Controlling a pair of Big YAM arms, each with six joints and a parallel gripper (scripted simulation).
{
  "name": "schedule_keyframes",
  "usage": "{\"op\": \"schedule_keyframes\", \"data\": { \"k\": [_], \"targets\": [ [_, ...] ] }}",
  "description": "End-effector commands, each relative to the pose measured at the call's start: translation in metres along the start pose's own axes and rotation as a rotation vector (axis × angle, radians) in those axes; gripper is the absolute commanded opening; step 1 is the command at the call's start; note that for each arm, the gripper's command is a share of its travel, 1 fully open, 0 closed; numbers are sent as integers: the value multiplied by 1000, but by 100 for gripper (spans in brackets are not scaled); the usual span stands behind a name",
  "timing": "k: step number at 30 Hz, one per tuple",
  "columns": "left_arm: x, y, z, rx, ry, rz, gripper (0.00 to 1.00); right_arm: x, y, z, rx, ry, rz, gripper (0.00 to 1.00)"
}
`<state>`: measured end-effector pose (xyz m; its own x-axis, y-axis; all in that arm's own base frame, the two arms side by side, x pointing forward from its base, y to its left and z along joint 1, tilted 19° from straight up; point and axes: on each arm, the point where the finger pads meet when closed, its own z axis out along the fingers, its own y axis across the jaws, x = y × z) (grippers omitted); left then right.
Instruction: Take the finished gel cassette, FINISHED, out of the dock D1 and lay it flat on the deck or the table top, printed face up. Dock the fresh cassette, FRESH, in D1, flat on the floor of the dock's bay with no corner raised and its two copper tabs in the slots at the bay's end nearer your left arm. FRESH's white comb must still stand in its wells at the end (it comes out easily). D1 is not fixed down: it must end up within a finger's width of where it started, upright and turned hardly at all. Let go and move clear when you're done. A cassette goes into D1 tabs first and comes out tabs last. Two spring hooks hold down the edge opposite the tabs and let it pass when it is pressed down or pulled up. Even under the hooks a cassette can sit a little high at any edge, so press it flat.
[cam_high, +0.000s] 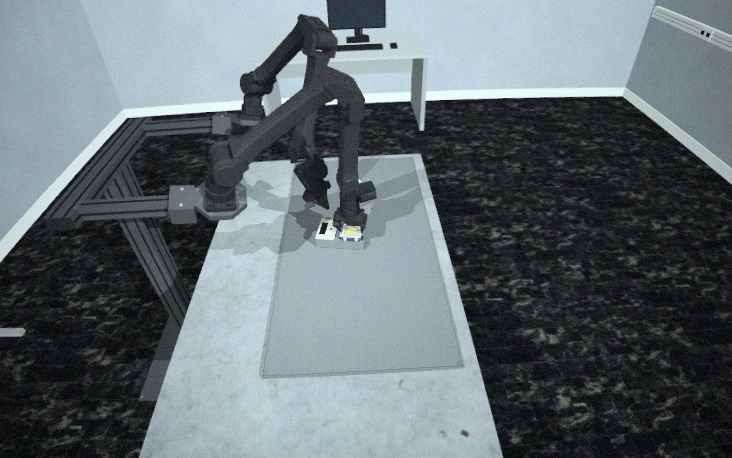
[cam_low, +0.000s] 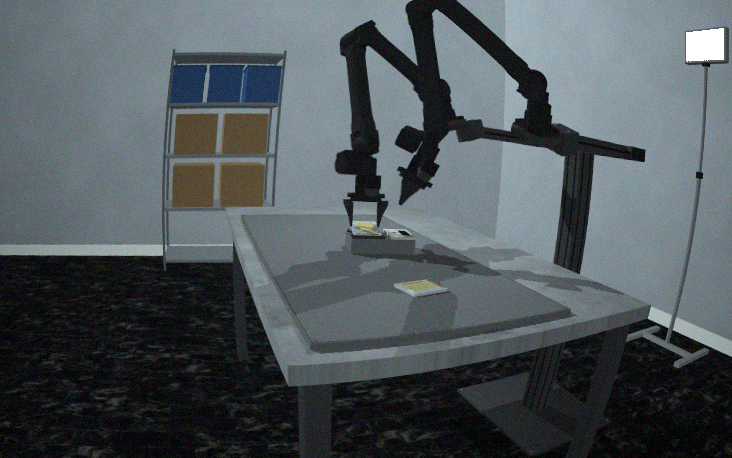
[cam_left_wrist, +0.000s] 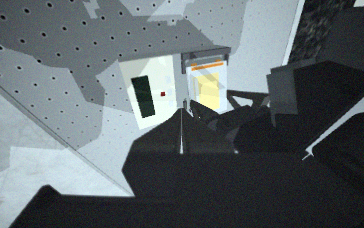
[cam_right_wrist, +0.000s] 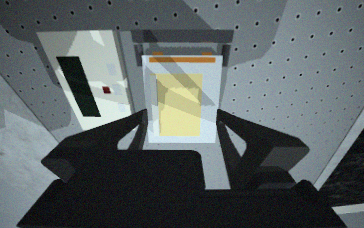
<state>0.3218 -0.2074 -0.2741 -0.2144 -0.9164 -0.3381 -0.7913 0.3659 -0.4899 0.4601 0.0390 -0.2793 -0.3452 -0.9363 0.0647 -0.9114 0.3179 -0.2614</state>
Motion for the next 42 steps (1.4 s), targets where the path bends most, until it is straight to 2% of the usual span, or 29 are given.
{"op": "schedule_keyframes", "data": {
  "k": [1, 29, 42],
  "targets": [
    [12, 2, 2, 19, 5, -48, 0, -2, -2, -2, 4, -3, -1, 0],
    [17, 15, 11, 7, 14, -60, 0, -2, -2, -2, 4, -3, -1, 0],
    [18, 21, 24, 11, 22, -56, 0, -2, -2, -2, 4, -3, -1, 0]
  ]
}}
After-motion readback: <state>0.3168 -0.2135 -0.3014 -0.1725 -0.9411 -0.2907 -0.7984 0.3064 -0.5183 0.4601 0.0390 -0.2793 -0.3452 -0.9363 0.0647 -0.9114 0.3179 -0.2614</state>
